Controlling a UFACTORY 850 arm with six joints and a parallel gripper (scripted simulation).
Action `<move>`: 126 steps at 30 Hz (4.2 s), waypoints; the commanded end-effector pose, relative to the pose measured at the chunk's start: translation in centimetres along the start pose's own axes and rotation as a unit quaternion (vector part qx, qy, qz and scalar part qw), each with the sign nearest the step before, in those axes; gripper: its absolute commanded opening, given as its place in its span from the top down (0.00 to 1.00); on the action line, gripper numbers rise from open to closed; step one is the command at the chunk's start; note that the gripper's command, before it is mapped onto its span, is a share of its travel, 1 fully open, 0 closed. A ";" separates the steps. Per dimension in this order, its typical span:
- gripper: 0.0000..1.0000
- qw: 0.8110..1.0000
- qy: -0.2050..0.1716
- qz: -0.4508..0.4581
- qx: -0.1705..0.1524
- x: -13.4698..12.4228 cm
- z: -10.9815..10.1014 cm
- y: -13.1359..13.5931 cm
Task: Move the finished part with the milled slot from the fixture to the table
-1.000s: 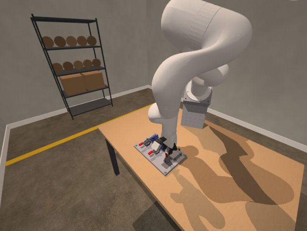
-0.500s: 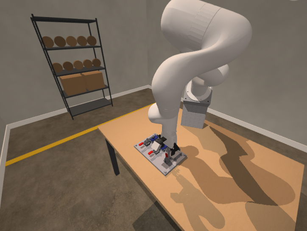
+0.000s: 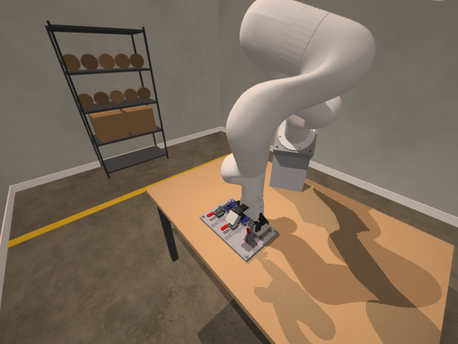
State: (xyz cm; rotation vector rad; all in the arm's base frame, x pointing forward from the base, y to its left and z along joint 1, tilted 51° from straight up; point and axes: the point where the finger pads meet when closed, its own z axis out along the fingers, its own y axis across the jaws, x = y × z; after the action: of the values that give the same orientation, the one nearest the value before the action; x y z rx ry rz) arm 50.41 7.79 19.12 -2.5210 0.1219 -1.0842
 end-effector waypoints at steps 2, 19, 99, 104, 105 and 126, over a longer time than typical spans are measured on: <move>0.00 1.000 0.000 0.000 0.000 -0.1 0.0 0.0; 0.00 1.000 0.000 0.000 0.000 -3.8 0.0 0.0; 0.00 1.000 0.000 0.000 0.000 -8.7 6.0 0.0; 0.00 1.000 0.000 0.000 0.000 -8.7 6.0 0.0; 0.00 1.000 0.000 0.000 0.000 -8.7 6.0 0.0; 0.00 1.000 0.000 0.000 0.000 -8.7 7.4 0.0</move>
State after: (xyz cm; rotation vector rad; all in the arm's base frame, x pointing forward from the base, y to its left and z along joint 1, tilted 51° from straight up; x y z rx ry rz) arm 49.32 12.03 8.88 -2.5207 0.1218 -1.0847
